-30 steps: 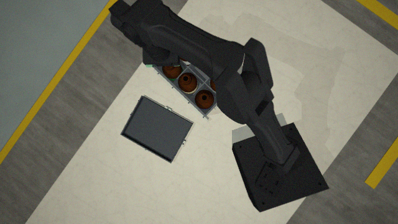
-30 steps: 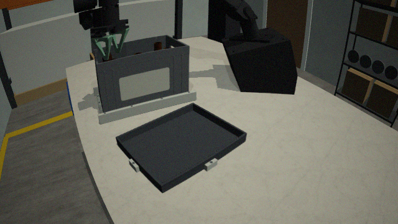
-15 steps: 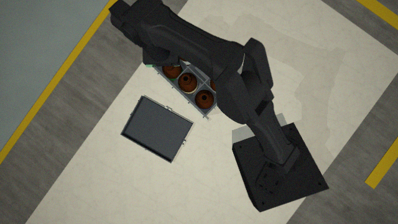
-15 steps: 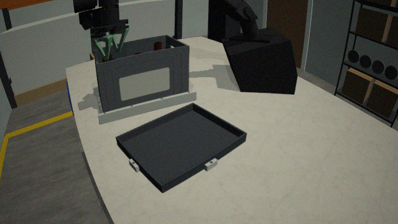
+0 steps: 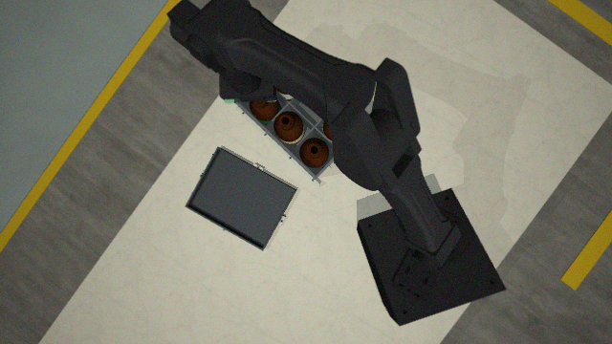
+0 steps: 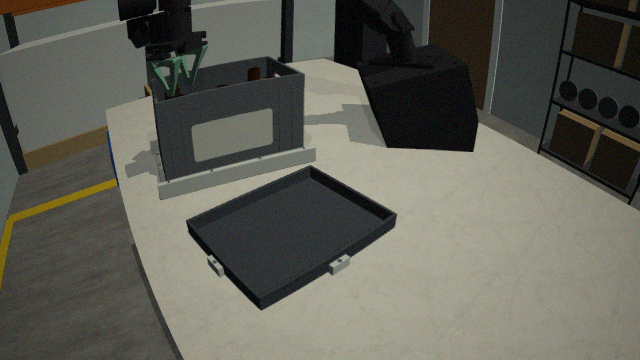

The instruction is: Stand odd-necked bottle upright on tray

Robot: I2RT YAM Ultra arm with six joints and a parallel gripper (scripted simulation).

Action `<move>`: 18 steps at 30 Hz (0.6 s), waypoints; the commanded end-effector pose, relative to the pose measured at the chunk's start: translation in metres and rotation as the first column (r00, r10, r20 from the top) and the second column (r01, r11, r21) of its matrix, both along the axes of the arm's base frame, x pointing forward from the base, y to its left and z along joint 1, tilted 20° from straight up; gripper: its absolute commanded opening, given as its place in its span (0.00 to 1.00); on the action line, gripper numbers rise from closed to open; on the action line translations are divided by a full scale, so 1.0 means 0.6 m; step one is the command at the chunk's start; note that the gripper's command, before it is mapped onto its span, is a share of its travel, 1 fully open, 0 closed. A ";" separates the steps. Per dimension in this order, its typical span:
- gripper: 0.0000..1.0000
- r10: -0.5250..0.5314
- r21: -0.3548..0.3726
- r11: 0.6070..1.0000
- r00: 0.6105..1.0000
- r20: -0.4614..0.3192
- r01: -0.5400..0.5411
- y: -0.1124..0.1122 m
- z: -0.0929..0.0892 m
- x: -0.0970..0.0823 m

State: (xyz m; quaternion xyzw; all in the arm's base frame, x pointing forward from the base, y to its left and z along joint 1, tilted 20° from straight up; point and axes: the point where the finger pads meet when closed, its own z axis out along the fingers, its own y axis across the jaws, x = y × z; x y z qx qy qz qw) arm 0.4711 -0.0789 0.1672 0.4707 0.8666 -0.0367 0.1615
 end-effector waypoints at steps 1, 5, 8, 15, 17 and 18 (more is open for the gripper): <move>0.61 0.007 -0.013 1.000 0.997 0.077 -0.006 0.002 0.047 0.012; 0.61 0.007 -0.011 1.000 0.998 0.055 -0.007 0.002 0.036 0.011; 0.61 0.007 -0.010 1.000 0.999 0.044 -0.007 0.003 0.030 0.010; 0.61 0.008 -0.010 1.000 0.999 0.053 -0.007 0.004 0.038 0.011; 0.61 0.008 -0.011 1.000 0.998 0.055 -0.007 0.004 0.037 0.012; 0.61 0.008 -0.011 1.000 0.998 0.055 -0.007 0.004 0.037 0.012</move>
